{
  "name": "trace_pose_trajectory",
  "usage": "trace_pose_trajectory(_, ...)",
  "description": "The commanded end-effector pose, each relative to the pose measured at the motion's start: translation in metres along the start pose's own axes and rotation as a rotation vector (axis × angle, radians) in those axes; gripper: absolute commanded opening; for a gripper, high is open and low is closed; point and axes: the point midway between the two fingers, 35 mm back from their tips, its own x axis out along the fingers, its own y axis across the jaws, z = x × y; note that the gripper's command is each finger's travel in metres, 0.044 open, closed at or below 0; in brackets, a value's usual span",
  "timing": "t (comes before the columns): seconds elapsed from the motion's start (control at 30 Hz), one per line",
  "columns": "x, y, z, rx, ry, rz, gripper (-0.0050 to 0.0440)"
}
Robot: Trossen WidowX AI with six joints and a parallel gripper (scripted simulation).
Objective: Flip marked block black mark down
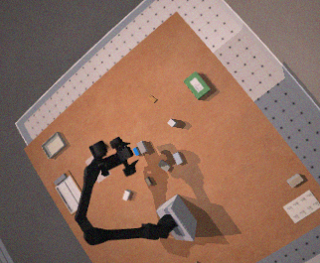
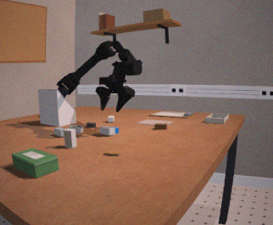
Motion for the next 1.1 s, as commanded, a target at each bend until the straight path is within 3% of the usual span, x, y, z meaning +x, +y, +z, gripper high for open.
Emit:
trace_pose_trajectory(0.0,-0.012,0.005,-0.004,-0.013,0.121,0.011,0.044)
trace_pose_trajectory(0.2,-0.022,0.005,-0.009,-0.012,0.311,0.01,0.044)
trace_pose_trajectory(0.37,-0.027,0.005,-0.011,-0.011,0.394,0.012,0.044)
trace_pose_trajectory(1.07,-0.029,0.004,-0.012,-0.012,0.412,0.013,0.044)
